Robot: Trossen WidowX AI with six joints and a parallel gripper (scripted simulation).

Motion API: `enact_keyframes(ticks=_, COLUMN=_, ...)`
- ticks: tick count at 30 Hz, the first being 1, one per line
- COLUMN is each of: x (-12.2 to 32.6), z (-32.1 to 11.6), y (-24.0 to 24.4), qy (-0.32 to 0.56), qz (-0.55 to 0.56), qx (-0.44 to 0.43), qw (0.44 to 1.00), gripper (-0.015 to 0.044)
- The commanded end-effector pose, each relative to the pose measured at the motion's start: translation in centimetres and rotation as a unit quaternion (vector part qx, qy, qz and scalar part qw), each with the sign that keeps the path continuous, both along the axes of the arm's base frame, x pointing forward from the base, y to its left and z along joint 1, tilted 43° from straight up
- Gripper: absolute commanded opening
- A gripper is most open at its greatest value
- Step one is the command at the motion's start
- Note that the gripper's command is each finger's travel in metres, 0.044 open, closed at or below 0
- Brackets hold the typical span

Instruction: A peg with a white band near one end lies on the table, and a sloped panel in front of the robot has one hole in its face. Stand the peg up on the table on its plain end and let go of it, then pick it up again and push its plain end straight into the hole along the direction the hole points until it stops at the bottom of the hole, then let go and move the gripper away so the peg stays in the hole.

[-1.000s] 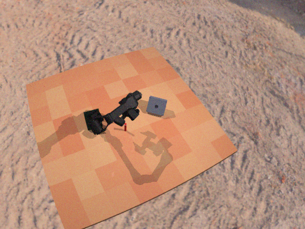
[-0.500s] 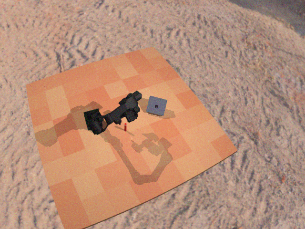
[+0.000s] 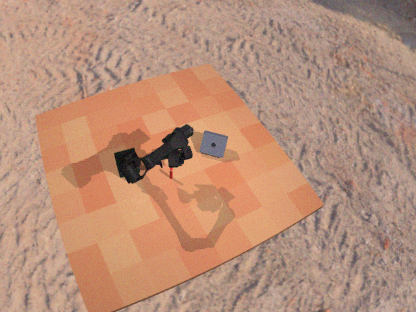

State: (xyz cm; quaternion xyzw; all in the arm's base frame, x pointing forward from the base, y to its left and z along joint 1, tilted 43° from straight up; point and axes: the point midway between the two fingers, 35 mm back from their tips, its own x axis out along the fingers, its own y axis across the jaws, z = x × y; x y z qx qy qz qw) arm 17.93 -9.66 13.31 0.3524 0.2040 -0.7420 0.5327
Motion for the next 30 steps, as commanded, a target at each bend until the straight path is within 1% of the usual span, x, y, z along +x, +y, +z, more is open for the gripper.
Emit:
enact_keyframes(ticks=1, x=0.02, z=-0.01, y=-0.12, qy=-0.035, qz=-0.038, qx=-0.012, qw=0.999, gripper=0.0440)
enact_keyframes(ticks=15, x=-0.03, z=-0.18, y=-0.27, qy=-0.150, qz=-0.169, qx=-0.044, qw=0.973, gripper=0.0440)
enact_keyframes(ticks=30, x=-0.08, z=-0.35, y=-0.43, qy=-0.267, qz=-0.303, qx=-0.078, qw=0.911, gripper=0.0440)
